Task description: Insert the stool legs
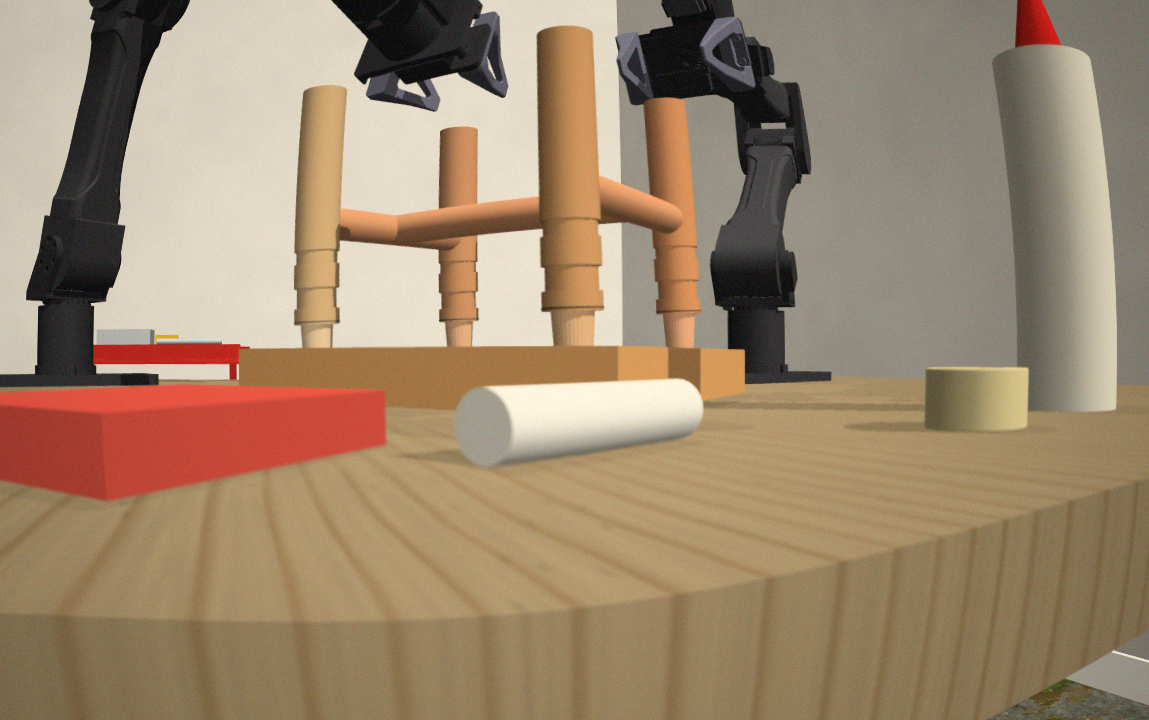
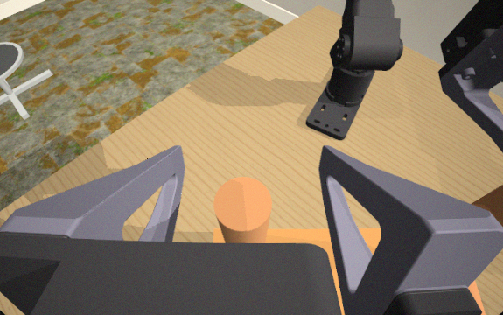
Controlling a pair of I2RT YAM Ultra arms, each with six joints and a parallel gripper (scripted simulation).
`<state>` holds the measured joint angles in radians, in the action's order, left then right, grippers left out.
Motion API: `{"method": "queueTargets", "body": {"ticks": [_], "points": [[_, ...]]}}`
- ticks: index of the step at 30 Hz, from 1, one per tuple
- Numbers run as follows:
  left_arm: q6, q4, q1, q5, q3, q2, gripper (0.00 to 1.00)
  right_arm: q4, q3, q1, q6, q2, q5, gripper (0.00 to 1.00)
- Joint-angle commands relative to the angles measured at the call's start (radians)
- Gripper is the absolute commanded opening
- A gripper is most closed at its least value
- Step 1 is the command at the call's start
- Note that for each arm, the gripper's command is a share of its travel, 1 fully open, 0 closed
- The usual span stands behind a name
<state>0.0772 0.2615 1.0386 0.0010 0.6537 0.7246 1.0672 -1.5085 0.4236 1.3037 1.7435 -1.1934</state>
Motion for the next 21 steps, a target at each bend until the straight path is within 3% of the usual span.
{"method": "queueTargets", "body": {"ticks": [1, 7, 8, 21], "points": [[0.003, -0.003, 0.000, -0.007, 0.032, -0.025, 0.69, 0.038, -0.019, -0.013, 0.016, -0.026, -0.018, 0.69], [0.003, -0.003, 0.000, -0.007, 0.032, -0.025, 0.69, 0.038, -0.033, -0.003, 0.014, 0.012, -0.018, 0.69], [0.000, -0.016, -0.013, -0.012, 0.034, -0.016, 0.00, 0.038, -0.022, -0.016, 0.012, -0.032, -0.013, 0.69], [-0.013, -0.039, -0.084, 0.001, 0.057, 0.029, 0.00, -0.088, 0.041, -0.044, -0.113, -0.070, 0.103, 0.69]]}}
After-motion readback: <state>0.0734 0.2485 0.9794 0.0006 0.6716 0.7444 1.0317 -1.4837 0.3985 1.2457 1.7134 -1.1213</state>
